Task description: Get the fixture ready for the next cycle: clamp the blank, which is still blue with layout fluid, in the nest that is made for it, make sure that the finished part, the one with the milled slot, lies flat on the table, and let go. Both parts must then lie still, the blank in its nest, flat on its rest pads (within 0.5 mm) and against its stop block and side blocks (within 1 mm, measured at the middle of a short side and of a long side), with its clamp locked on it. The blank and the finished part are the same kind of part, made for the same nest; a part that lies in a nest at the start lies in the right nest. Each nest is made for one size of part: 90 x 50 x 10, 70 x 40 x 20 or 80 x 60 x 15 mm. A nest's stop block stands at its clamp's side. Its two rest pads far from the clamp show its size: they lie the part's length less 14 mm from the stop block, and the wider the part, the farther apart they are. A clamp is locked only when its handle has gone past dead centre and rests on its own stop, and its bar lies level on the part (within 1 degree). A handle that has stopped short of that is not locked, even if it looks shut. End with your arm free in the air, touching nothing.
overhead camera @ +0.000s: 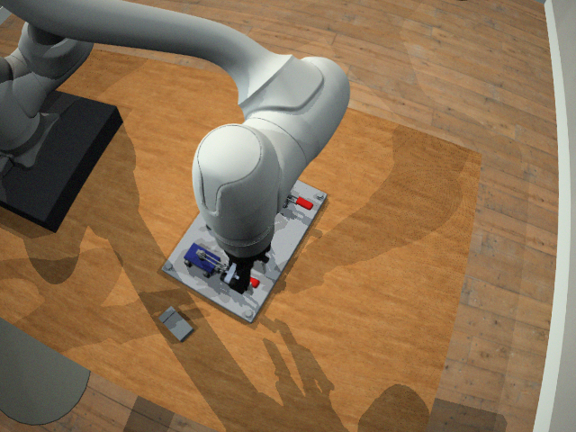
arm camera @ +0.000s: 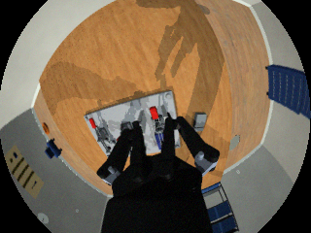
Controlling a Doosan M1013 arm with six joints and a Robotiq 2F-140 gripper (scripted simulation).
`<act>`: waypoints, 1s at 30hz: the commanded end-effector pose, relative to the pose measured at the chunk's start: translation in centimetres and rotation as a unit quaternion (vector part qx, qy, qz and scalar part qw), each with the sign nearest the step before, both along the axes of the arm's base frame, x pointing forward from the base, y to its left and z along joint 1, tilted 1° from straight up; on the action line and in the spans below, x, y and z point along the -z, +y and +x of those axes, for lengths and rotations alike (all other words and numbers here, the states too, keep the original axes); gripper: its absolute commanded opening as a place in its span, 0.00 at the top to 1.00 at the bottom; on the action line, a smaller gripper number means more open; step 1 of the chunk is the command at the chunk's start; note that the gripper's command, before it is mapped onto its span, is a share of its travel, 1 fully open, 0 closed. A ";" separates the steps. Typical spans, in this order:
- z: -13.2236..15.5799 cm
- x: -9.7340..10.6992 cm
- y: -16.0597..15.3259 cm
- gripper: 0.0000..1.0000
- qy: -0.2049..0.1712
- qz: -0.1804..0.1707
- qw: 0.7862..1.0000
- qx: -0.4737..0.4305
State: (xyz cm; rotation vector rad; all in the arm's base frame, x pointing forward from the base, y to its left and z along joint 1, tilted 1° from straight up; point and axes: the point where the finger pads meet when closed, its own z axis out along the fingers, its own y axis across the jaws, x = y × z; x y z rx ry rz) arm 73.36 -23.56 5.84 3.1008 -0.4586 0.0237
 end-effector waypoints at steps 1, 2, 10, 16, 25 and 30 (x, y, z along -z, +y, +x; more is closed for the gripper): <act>0.0 -0.1 0.0 0.72 0.000 0.000 1.000 0.000; 0.0 -0.1 0.0 0.72 0.000 0.000 1.000 0.000; 0.0 -0.1 0.0 0.72 0.000 0.000 1.000 0.000; 0.0 -0.1 0.0 1.00 0.000 0.000 1.000 0.000; 0.0 -0.1 0.0 1.00 0.000 0.000 1.000 0.000; 0.0 -0.1 0.0 1.00 0.000 0.000 1.000 0.000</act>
